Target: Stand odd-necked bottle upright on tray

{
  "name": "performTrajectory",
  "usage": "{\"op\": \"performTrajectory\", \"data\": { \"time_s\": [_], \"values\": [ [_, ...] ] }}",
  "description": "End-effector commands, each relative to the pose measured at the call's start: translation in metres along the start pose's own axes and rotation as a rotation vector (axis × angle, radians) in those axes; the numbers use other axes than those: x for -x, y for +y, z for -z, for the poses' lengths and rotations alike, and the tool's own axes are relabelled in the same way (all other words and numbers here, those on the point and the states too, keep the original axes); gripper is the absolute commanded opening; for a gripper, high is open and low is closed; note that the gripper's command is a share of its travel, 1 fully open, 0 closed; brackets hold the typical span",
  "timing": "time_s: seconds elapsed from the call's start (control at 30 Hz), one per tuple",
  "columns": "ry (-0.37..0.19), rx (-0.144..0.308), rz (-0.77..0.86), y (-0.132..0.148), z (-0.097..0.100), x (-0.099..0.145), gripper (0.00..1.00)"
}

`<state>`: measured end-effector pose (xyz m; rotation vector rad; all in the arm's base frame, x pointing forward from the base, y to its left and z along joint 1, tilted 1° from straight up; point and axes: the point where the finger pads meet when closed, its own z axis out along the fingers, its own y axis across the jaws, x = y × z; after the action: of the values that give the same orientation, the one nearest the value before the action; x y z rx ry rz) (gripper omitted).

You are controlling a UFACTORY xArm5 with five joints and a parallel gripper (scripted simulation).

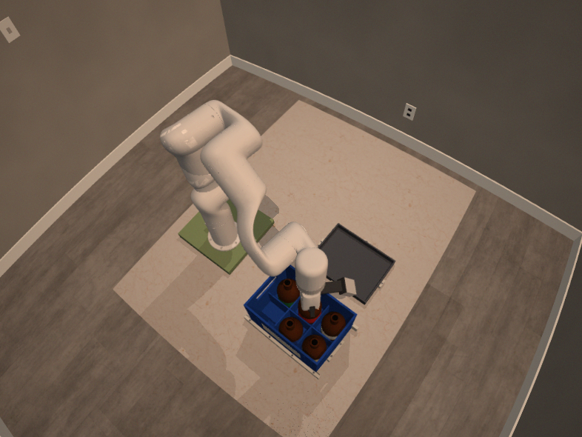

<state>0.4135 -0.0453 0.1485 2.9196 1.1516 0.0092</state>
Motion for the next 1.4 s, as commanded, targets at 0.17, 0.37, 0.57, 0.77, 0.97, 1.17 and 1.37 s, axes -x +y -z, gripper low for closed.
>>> {"op": "performTrajectory", "data": {
  "time_s": [0.17, 0.37, 0.57, 0.77, 0.97, 1.17, 1.37],
  "values": [
    [0.003, 0.003, 0.000, 0.001, 0.011, 0.000, 0.00],
    [0.003, 0.003, 0.000, 0.000, 0.018, 0.000, 0.00],
    [0.003, 0.003, 0.000, 0.000, 0.024, 0.000, 0.00],
    [0.003, 0.003, 0.000, 0.000, 0.027, 0.000, 0.00],
    [0.003, 0.003, 0.000, 0.000, 0.029, 0.001, 0.00],
    [0.003, 0.003, 0.000, 0.000, 0.030, 0.001, 0.00],
    [0.003, 0.003, 0.000, 0.000, 0.030, 0.001, 0.00]
  ]
}}
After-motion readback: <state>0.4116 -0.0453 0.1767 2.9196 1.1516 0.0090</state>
